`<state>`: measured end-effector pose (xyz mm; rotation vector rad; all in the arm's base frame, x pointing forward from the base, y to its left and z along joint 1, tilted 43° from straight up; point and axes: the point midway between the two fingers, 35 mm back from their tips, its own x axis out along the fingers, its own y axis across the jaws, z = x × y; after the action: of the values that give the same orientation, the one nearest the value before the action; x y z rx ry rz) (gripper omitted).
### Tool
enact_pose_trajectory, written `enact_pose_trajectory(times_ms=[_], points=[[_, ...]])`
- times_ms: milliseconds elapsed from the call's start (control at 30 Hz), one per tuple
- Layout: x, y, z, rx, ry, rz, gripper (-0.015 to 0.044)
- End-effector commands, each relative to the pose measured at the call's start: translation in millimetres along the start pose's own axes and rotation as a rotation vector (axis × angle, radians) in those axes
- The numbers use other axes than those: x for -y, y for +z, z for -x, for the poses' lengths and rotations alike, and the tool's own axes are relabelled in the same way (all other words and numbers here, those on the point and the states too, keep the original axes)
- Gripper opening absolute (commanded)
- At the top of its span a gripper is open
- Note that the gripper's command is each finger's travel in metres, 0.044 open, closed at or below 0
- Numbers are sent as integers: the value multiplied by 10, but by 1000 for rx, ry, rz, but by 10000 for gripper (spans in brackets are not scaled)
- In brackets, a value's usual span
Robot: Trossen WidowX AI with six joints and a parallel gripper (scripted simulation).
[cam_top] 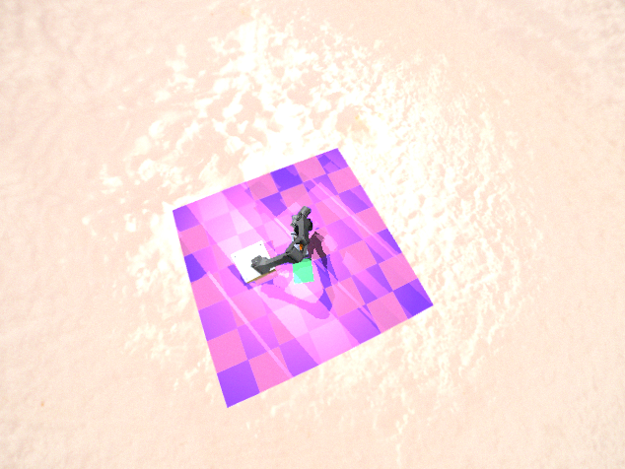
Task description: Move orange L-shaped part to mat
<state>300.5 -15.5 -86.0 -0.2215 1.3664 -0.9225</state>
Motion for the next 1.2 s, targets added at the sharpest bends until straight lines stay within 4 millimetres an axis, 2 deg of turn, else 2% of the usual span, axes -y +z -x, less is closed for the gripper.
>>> enact_pose_trajectory(times_ms=[0,67,133,233,300,367,1167], points=[[-72,-10,56,-3,-1,2,180],[-72,-10,56,-3,-1,2,180],[-73,-1,147,-3,0,2,180],[-51,16,509,-4,3,3,180],[5,5,865,-5,2,3,180],[40,-8,1017,-5,1,3,180],[38,-11,982,-3,-5,10,180]])
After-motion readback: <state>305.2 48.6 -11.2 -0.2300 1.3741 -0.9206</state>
